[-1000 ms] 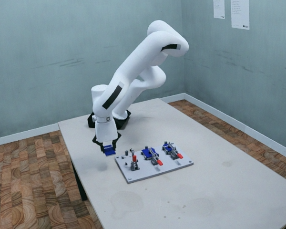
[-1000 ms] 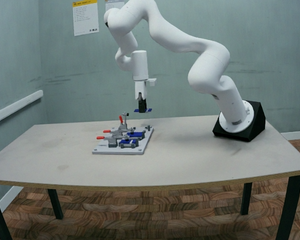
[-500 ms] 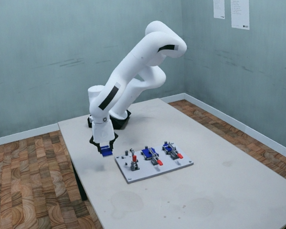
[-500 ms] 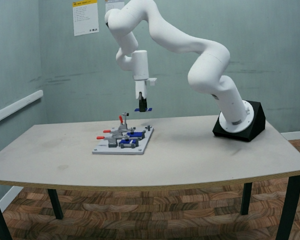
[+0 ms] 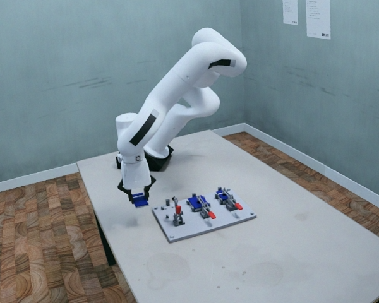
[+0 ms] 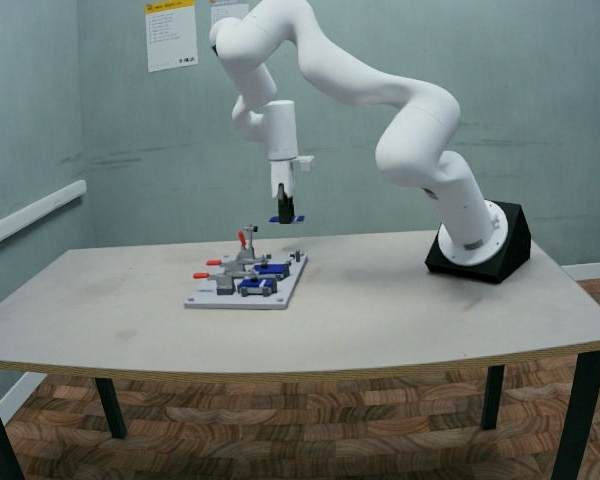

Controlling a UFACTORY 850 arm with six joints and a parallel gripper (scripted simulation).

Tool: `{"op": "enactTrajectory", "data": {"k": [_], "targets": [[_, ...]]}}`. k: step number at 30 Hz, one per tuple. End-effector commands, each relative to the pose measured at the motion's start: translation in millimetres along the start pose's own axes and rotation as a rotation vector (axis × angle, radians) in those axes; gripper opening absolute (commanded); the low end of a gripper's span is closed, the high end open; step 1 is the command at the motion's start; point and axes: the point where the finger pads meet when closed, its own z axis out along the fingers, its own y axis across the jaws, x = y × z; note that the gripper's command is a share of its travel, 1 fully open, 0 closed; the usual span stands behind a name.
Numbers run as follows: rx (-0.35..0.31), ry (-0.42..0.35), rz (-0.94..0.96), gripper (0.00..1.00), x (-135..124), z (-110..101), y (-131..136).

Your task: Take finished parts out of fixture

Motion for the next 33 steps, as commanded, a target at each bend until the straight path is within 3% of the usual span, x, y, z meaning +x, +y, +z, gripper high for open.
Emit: {"op": "enactTrajectory", "data": {"k": [1, 33], "targets": [[0.001, -0.001, -0.001, 0.00, -0.7, -0.7, -0.5], [0.001, -0.001, -0.001, 0.00, -0.7, 5.4, -0.5]]}}
